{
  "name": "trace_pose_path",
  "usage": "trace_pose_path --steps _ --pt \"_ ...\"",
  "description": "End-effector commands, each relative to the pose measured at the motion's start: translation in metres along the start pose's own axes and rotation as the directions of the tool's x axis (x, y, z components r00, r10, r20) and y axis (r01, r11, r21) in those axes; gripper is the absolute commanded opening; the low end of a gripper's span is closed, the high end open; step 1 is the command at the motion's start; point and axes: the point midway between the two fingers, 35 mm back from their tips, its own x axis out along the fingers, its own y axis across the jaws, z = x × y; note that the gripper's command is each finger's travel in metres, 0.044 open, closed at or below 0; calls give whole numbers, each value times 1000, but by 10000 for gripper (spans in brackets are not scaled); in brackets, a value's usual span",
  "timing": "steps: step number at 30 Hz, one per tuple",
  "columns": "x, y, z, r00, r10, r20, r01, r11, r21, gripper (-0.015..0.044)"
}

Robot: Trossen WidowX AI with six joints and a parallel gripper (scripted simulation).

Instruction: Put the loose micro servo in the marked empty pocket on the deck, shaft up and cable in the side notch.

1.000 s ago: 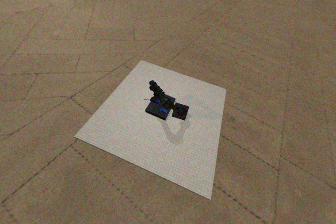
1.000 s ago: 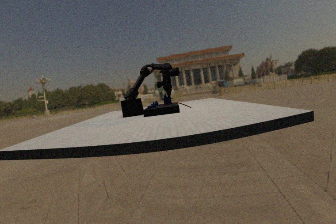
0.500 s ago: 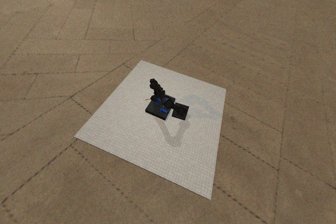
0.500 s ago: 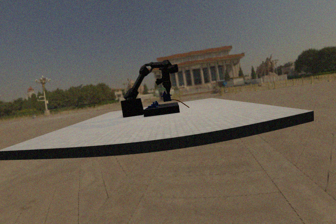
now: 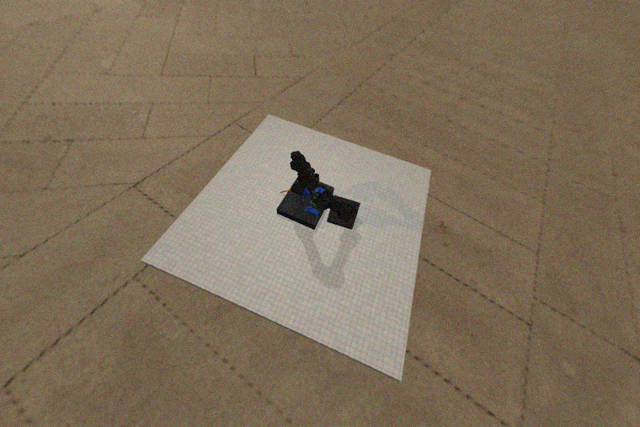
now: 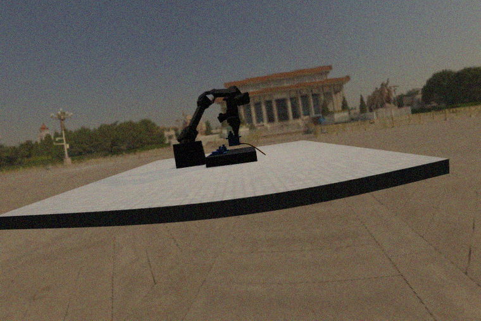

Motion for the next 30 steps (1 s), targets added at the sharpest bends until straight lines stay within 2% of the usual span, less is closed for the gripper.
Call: trace_pose_path --steps 1,5,15,30 --pt "0 8 2 1000 3 0 -3 1000 -7 0" --pt "0 8 2 1000 3 0 -3 996 -87 0" --pt "0 8 2 1000 3 0 -3 908 -419 0" --pt "0 8 2 1000 4 0 -2 579 -816 0"
